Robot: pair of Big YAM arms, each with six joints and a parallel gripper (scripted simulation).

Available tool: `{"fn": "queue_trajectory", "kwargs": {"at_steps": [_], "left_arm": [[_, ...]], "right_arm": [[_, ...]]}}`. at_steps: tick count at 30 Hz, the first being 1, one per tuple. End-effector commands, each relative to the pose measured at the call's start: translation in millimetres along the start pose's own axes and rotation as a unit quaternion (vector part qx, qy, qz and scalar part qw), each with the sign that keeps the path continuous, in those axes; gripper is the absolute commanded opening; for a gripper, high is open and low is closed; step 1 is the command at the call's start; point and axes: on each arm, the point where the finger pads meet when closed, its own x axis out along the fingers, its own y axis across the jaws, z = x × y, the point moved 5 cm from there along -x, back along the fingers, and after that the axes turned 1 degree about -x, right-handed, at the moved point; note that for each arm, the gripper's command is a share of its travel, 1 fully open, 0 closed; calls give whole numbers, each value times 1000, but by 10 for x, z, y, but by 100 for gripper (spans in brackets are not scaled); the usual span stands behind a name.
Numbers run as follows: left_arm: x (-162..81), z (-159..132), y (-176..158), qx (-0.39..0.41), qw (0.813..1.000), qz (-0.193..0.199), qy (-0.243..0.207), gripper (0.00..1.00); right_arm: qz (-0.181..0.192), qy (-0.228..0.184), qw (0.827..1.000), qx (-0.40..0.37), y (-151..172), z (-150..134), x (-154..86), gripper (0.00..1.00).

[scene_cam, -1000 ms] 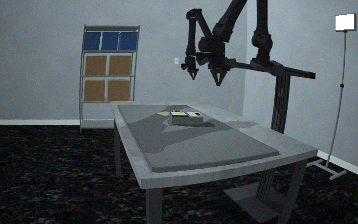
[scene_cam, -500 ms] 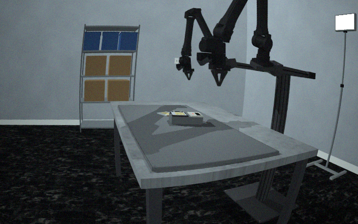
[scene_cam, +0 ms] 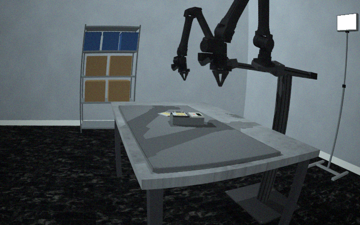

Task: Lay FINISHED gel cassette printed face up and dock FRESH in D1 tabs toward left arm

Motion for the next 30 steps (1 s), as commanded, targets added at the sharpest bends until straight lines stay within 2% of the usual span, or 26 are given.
{"fn": "queue_trajectory", "kwargs": {"at_steps": [1, 14, 16, 30], "left_arm": [[-113, 100, -7, -1, 1000, 5, -24, 0], [-113, 100, -7, -1, 1000, 5, -24, 0], [-113, 100, -7, -1, 1000, 5, -24, 0], [-113, 100, -7, -1, 1000, 5, -24, 0]], "right_arm": [[-10, 0, 1000, 22, 34, 90, -42, 0], [-18, -3, 999, 28, 330, 667, -96, 0], [-18, -3, 999, 28, 330, 667, -96, 0], [-26, -9, 999, 34, 746, 1223, -177, 0]]}}
